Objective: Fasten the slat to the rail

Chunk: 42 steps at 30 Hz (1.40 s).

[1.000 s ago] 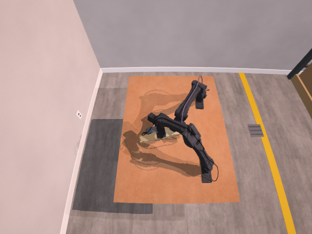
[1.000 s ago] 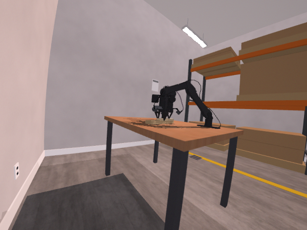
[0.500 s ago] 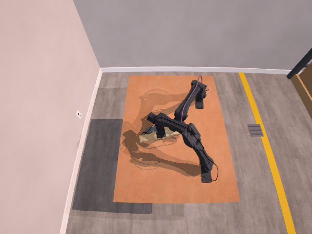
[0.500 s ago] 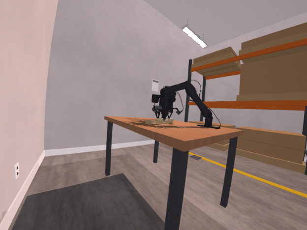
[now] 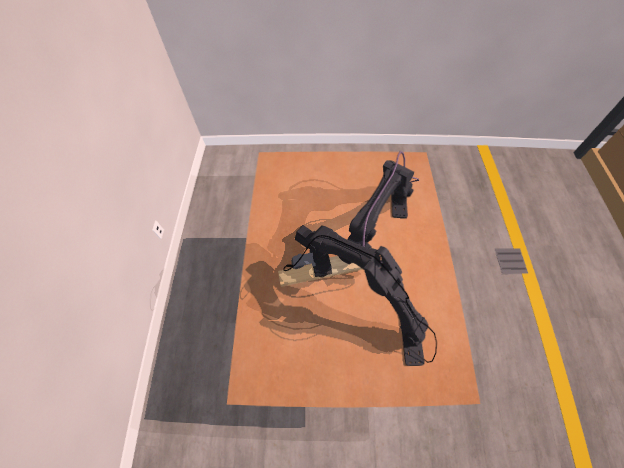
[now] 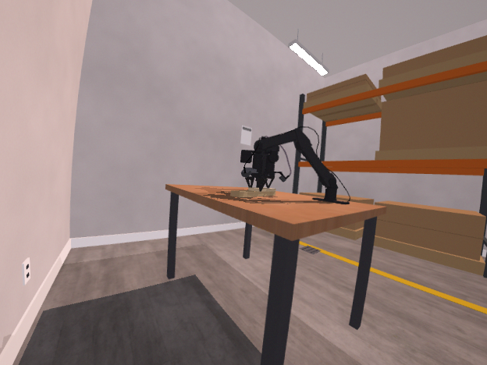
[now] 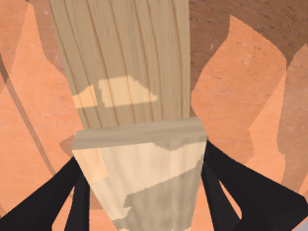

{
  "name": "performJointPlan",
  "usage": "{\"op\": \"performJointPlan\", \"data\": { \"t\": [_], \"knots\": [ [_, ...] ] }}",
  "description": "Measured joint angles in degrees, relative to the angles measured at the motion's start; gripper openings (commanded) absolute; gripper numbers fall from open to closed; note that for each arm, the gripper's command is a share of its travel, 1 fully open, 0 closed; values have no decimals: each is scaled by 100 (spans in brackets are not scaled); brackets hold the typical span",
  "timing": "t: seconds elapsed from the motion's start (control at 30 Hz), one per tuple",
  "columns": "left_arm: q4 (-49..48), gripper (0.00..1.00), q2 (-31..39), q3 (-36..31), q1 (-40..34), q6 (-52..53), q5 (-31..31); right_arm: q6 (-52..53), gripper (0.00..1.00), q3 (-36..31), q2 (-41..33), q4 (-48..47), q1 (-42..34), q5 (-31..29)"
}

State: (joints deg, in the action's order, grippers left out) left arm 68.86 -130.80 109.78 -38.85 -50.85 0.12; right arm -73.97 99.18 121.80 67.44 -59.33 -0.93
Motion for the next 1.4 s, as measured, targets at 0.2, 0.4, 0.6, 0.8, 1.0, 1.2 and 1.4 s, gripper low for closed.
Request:
{"op": "performJointPlan", "data": {
  "t": [0.2, 0.4, 0.6, 0.8, 1.0, 1.2, 1.4],
  "knots": [
    [0, 72, 0, 0, 0, 0, 0, 0, 11, 0, 0, 0, 0, 0],
    [0, 72, 0, 0, 0, 0, 0, 61, 11, 0, 0, 0, 0, 0],
    [0, 72, 0, 0, 0, 0, 0, 719, 11, -2, 0, 4, -2, 2],
    [0, 72, 0, 0, 0, 0, 0, 1646, 11, -2, 0, 9, -2, 7],
    [0, 72, 0, 0, 0, 0, 0, 2863, 11, -2, 0, 15, -2, 15],
    [0, 72, 0, 0, 0, 0, 0, 4004, 11, -2, 0, 22, -2, 28],
    [0, 72, 0, 0, 0, 0, 0, 5156, 11, -2, 0, 26, -2, 44]
  ]
}}
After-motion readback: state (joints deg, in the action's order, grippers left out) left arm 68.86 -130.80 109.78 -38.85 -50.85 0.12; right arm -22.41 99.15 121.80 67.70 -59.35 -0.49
